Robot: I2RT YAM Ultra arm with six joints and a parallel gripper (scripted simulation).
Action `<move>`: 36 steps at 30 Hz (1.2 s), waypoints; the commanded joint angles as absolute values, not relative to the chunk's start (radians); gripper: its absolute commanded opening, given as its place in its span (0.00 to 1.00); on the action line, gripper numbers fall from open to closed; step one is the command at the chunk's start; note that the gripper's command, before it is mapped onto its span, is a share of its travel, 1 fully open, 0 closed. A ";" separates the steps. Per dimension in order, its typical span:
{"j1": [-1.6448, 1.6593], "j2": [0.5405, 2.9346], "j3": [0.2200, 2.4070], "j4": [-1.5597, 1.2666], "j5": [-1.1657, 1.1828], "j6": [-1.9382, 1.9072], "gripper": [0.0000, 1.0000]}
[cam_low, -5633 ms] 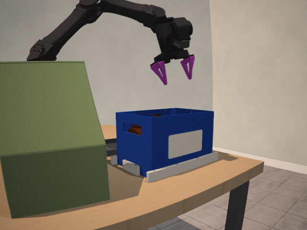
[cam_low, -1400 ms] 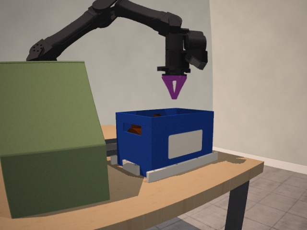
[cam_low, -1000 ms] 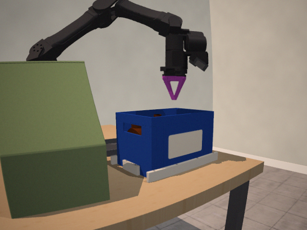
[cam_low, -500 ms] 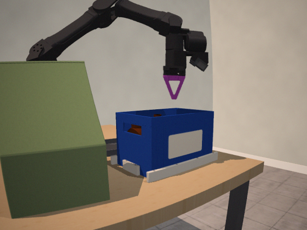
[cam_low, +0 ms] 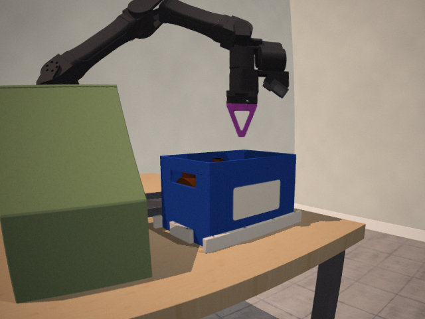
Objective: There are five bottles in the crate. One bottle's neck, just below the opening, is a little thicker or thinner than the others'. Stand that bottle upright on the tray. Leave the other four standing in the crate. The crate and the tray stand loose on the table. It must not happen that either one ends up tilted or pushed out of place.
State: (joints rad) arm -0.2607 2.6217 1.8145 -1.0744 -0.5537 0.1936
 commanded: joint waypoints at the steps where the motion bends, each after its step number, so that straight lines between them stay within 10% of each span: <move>1: -0.293 2.614 1.845 -1.083 -0.552 0.185 0.00; 2: -0.293 2.613 1.844 -1.062 -0.552 0.185 0.61; 36: -0.293 2.613 1.844 -1.062 -0.552 0.185 0.61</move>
